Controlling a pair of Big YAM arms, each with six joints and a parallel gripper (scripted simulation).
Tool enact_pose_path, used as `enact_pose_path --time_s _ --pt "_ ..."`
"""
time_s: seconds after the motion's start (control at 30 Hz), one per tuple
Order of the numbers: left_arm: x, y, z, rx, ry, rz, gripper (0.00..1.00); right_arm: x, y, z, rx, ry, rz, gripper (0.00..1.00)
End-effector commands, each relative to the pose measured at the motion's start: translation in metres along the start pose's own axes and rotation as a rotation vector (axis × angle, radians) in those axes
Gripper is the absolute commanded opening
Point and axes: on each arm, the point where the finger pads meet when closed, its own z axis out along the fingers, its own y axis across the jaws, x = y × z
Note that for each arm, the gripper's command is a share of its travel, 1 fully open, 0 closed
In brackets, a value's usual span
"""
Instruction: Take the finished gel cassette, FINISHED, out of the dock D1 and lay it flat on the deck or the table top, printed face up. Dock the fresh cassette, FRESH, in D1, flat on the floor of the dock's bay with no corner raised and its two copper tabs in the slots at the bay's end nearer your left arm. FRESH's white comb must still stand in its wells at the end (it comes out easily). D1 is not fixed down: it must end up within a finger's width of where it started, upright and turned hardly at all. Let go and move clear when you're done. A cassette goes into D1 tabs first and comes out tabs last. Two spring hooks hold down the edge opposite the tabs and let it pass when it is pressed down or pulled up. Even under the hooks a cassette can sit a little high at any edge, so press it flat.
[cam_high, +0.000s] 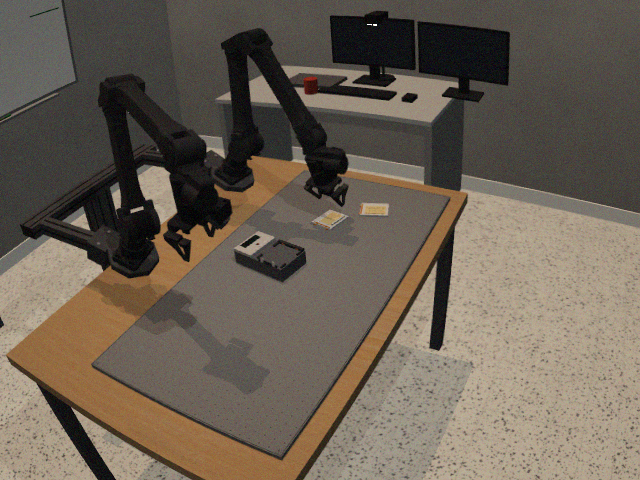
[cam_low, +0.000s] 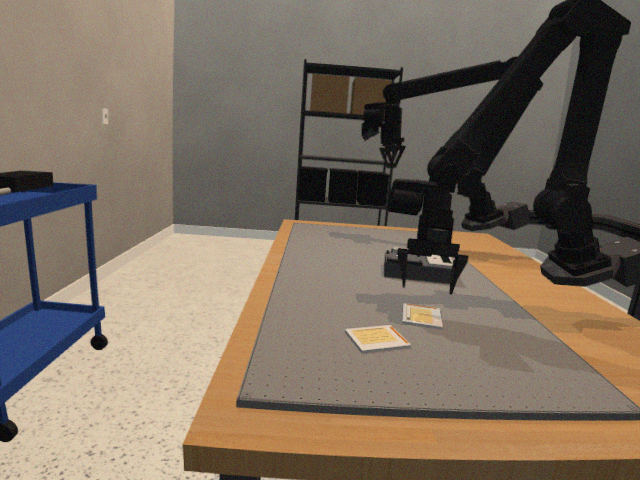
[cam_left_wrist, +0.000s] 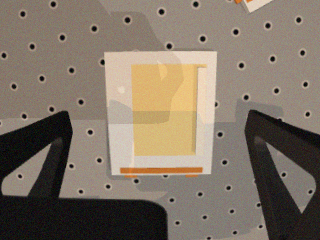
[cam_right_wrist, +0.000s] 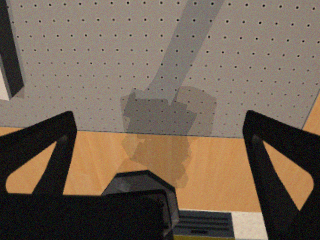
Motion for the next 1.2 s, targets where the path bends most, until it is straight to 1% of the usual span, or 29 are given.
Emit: enact_pose_path --time_s 0.0,0.23,0.43,0.83,1.03,1.17 --pt "0.002 0.004 0.007 -0.012 0.003 -0.005 0.98 -0.019 -0.004 -0.025 0.018 -0.045 0.011 1.00" --pt "0.002 0.004 0.007 -0.012 0.003 -0.005 0.98 -0.019 -0.004 -0.025 0.018 -0.045 0.011 1.00" --pt "0.004 0.003 0.014 -0.013 0.003 -0.010 0.98 -0.019 -0.004 -0.025 0.018 -0.045 0.011 1.00" --pt "0.004 0.003 0.014 -0.013 0.003 -0.010 0.98 -0.019 -0.004 -0.025 0.018 -0.045 0.011 1.00" --pt "0.005 0.004 0.022 -0.014 0.002 -0.015 0.98 -0.019 -0.004 -0.025 0.018 -0.045 0.011 1.00" --pt "0.005 0.004 0.022 -0.014 0.002 -0.015 0.98 -0.019 -0.004 -0.025 0.018 -0.045 0.011 1.00"
